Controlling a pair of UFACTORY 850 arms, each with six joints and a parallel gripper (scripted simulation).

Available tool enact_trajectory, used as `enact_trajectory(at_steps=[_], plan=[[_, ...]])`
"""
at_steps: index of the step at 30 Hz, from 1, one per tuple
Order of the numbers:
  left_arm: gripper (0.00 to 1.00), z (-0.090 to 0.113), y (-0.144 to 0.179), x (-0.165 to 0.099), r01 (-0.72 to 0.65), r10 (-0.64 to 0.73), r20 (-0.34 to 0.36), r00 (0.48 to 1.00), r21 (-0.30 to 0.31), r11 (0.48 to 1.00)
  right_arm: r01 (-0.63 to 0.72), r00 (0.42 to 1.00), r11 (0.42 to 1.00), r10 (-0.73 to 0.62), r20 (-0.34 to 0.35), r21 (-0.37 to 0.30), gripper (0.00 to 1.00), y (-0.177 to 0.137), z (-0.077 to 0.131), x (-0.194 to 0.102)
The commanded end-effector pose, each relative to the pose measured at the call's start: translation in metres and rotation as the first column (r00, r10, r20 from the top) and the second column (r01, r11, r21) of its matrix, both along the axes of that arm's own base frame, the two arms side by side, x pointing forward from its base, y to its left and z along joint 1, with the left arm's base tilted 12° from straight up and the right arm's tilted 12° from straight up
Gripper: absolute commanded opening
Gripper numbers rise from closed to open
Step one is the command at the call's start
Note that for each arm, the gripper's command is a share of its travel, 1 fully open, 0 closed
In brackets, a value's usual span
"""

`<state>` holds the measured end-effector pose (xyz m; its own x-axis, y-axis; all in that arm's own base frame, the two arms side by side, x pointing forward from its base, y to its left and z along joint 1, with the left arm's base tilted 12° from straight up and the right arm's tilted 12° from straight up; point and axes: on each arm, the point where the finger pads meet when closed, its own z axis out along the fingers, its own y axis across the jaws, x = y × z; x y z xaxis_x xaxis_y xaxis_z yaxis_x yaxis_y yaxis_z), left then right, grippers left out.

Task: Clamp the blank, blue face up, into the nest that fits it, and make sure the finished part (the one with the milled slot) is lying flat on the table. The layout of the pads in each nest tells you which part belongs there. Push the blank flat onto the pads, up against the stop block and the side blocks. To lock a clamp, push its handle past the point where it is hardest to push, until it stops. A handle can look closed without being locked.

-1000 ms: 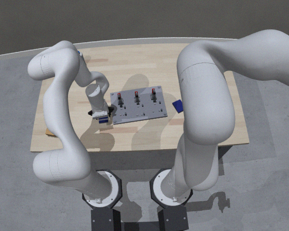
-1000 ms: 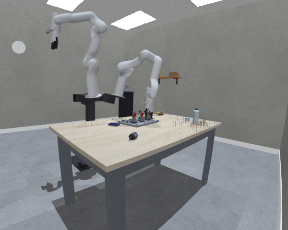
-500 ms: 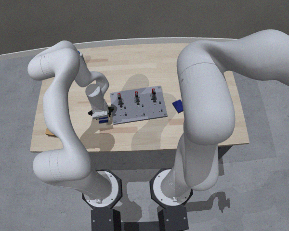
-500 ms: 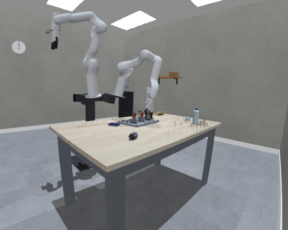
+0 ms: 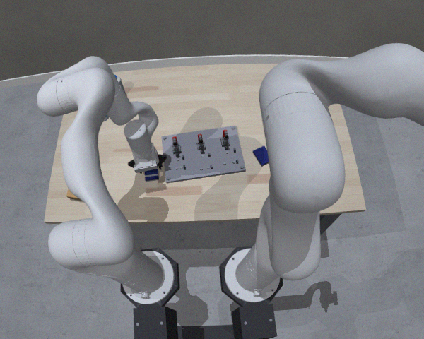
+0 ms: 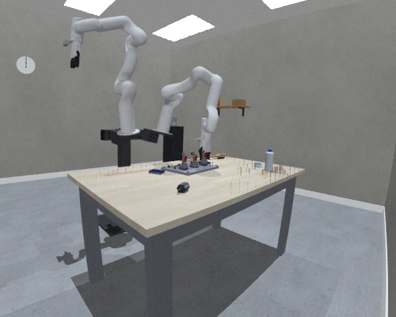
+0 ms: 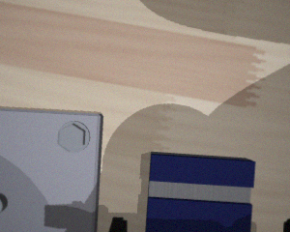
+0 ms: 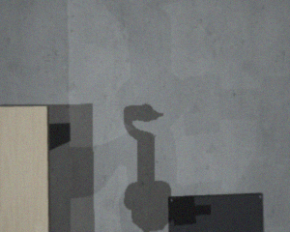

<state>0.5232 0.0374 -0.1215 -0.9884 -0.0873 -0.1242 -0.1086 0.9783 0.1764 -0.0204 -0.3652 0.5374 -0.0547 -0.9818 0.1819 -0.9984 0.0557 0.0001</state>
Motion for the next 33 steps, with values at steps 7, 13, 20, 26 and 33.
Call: enact_trajectory(at_steps=[7, 13, 20, 26, 33], plan=[[0.95, 0.037, -0.007, -0.003, 0.000, 0.000, 0.000, 1.000, 0.001, 1.000, 0.000, 1.000, 1.000, 0.000, 0.000, -0.002, 1.00, 0.000, 0.001, 0.000], [0.95, 0.057, -0.011, -0.005, 0.000, 0.000, 0.000, 1.000, 0.001, 1.000, 0.000, 1.000, 1.000, 0.000, 0.000, -0.002, 1.00, 0.000, 0.001, 0.000], [0.95, 0.069, -0.013, -0.006, 0.000, 0.000, 0.000, 1.000, 0.001, 1.000, 0.000, 1.000, 1.000, 0.000, 0.000, -0.002, 1.00, 0.000, 0.001, 0.000], [0.95, 0.077, -0.015, -0.007, 0.000, 0.000, 0.000, 1.000, 0.001, 1.000, 0.000, 1.000, 1.000, 0.000, 0.000, -0.002, 1.00, 0.000, 0.001, 0.000], [0.95, 0.078, -0.015, -0.007, 0.000, 0.000, 0.000, 1.000, 0.001, 1.000, 0.000, 1.000, 1.000, 0.000, 0.000, -0.002, 1.00, 0.000, 0.001, 0.000]])
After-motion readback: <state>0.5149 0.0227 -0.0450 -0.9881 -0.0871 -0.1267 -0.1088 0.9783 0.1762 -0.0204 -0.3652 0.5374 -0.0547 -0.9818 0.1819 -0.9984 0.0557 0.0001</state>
